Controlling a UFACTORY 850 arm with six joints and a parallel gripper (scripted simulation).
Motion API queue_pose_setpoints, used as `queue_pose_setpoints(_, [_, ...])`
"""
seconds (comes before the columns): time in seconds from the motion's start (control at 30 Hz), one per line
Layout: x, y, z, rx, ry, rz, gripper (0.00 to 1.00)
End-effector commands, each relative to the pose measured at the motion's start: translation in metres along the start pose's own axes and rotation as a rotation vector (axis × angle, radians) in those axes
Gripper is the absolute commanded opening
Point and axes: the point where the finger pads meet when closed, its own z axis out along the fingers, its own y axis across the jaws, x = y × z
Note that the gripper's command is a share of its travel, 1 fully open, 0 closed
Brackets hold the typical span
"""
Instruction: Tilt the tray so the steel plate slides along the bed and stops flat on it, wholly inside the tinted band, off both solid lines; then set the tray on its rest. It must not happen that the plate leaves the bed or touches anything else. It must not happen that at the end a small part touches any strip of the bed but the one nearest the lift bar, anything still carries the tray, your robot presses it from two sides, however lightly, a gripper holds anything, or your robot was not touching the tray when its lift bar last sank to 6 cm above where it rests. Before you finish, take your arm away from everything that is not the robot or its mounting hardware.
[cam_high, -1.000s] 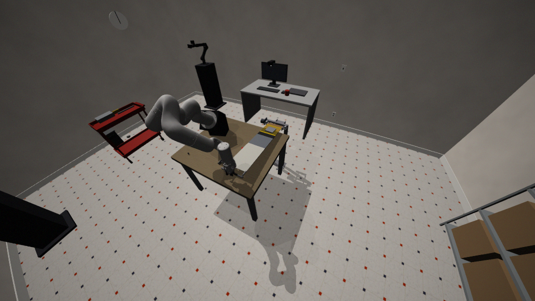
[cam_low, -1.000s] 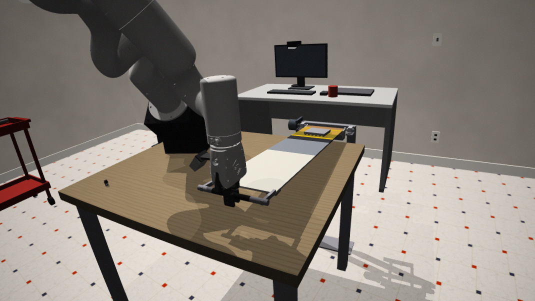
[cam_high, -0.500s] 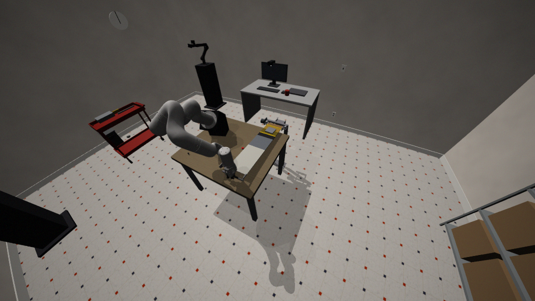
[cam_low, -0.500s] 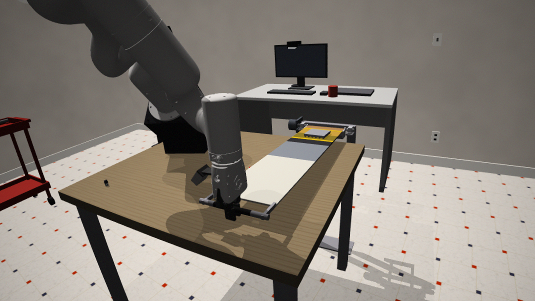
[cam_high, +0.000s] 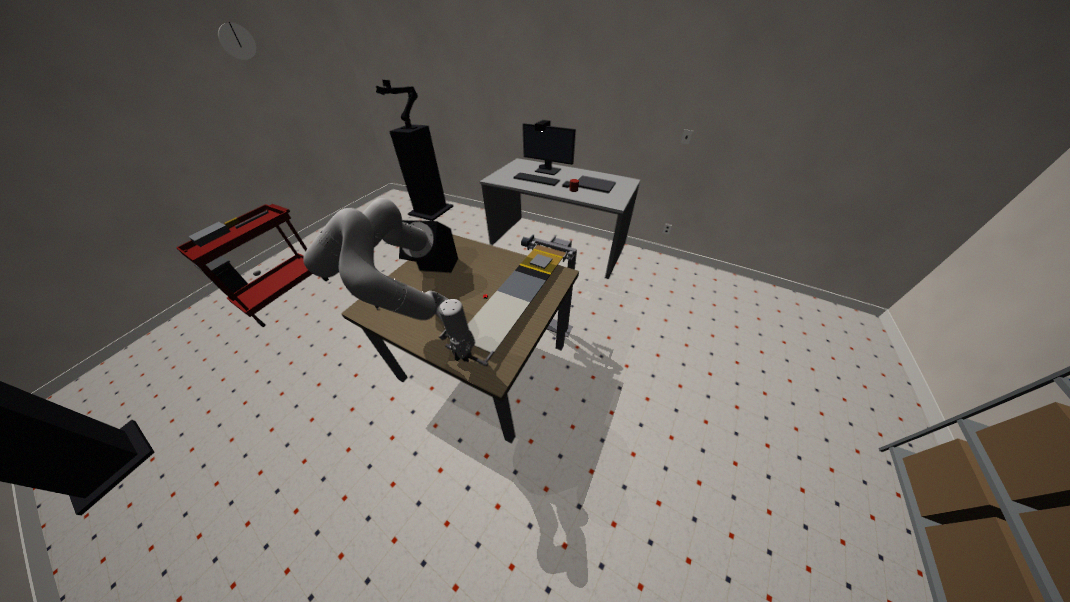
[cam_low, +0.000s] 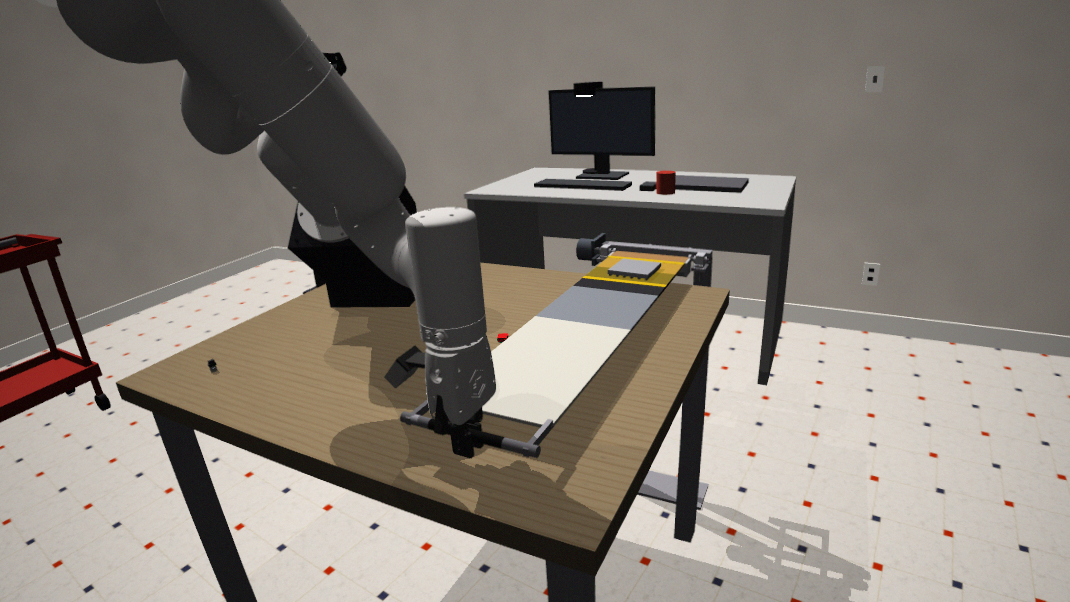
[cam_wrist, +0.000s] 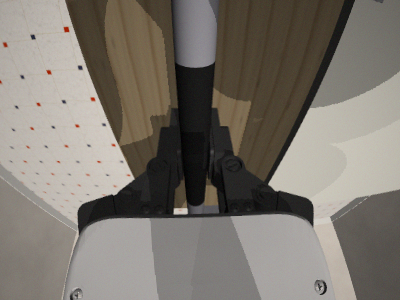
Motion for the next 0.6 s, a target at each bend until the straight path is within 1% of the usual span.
queue_pose_setpoints(0.0, [-0.001, 0.000, 0.002, 0.001, -0.001, 0.000, 0.00])
queue_pose_setpoints(0.57, [-0.001, -0.001, 0.012, 0.001, -0.001, 0.000, 0.00])
